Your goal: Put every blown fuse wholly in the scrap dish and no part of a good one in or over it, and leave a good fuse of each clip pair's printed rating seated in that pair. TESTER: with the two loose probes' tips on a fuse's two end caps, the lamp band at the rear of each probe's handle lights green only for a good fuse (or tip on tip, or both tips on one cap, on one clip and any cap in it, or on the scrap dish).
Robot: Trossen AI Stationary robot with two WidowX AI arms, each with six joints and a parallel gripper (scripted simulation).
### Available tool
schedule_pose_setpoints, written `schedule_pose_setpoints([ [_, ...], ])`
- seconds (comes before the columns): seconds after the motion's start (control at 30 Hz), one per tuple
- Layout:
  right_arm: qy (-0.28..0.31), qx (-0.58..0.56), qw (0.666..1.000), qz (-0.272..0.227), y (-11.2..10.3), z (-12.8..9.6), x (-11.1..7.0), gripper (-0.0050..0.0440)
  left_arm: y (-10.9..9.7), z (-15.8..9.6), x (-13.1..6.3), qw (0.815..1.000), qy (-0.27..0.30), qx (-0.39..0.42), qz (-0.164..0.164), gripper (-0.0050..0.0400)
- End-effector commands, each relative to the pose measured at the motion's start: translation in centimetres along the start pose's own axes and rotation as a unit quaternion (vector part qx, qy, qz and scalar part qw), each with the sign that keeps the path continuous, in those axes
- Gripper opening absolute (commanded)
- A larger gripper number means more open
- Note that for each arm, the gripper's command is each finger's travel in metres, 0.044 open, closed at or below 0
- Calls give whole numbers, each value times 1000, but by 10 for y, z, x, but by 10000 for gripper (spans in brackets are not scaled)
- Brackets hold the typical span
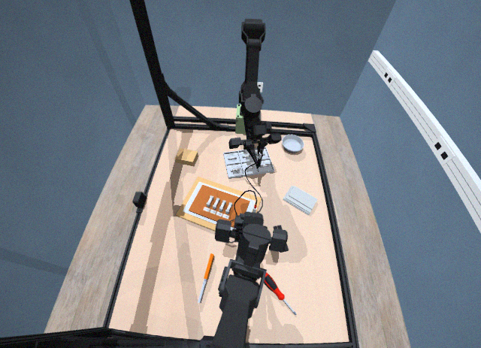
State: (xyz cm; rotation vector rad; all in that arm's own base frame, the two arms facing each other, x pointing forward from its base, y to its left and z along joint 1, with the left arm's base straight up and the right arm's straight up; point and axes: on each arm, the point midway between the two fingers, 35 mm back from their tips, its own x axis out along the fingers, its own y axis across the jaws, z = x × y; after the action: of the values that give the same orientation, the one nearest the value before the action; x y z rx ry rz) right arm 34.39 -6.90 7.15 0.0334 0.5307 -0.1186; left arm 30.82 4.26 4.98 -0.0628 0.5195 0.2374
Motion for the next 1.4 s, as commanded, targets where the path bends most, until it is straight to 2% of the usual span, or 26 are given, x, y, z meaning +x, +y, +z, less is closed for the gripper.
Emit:
schedule_pose_setpoints([
  [0.0, -18, -2, 1000, -1, -3, 15, 0, -50, 11, 4, -2, 1000, -5, -6, 10, -50],
  [0.5, -14, -1, 1000, -1, -2, 11, -1, -50, 45, 17, -3, 999, -14, -26, 44, -50],
  [0.53, -16, -2, 1000, -3, -3, 17, -2, -50, 48, 17, -4, 998, -14, -27, 47, -50],
  [1.37, 143, 14, 990, -8, -3, -23, -12, -50, 110, 21, -7, 992, -7, -60, 108, -50],
])
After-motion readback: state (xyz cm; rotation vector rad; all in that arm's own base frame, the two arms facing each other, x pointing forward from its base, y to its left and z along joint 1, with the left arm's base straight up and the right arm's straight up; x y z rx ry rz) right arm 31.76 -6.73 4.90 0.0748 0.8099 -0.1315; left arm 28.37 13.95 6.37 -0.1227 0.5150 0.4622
